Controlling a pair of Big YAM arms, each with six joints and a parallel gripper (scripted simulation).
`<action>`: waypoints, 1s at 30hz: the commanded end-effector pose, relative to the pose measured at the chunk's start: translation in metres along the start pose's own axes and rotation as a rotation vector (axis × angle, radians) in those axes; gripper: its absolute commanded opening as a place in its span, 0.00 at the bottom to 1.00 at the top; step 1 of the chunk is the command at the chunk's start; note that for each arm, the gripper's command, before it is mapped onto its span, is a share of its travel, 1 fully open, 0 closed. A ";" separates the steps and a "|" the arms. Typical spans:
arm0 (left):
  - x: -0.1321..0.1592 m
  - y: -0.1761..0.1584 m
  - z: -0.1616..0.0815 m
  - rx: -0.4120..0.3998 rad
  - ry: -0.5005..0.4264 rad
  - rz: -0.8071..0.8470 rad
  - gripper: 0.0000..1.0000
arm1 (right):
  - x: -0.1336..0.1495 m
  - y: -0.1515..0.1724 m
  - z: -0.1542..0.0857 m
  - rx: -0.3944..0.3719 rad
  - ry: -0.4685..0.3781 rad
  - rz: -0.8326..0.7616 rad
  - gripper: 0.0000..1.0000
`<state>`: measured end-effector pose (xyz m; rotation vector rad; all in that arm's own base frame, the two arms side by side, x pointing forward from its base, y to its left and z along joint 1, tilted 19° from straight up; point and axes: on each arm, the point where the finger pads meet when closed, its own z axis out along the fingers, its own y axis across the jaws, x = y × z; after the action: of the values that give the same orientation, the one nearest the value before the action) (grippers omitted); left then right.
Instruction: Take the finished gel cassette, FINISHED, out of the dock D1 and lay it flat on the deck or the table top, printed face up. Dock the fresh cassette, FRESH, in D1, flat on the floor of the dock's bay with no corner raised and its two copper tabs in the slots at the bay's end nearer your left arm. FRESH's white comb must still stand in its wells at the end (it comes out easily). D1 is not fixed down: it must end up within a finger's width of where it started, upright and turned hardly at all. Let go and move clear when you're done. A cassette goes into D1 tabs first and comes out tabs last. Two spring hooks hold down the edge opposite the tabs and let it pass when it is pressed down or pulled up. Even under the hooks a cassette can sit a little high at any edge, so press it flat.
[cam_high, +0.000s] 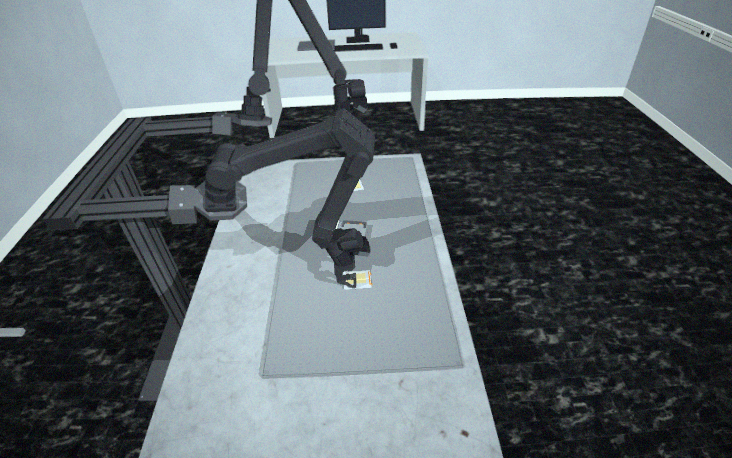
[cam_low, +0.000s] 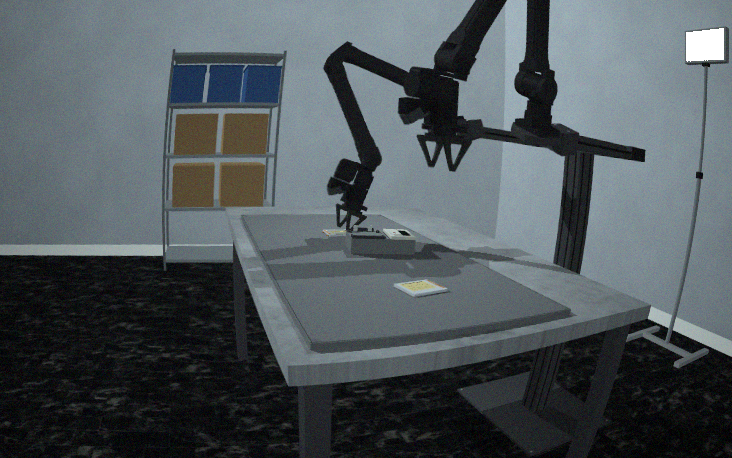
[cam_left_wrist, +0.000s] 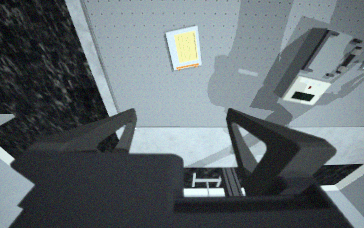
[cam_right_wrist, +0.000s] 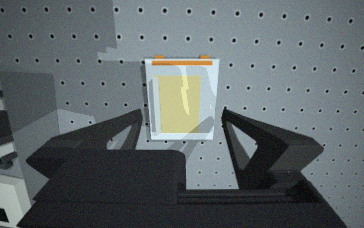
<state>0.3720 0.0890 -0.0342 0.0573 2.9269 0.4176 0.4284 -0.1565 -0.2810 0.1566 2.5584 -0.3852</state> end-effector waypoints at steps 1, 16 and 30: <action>-0.002 -0.003 -0.008 -0.002 -0.011 0.003 1.00 | 0.006 -0.003 0.006 0.004 0.002 -0.002 0.98; -0.002 -0.003 -0.008 -0.002 -0.011 0.003 1.00 | 0.007 -0.003 0.009 0.004 0.002 -0.002 0.98; -0.002 -0.003 -0.008 -0.002 -0.011 0.003 1.00 | 0.007 -0.003 0.010 0.004 0.002 -0.002 0.98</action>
<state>0.3720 0.0890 -0.0342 0.0573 2.9269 0.4176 0.4284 -0.1581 -0.2874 0.1573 2.5610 -0.3854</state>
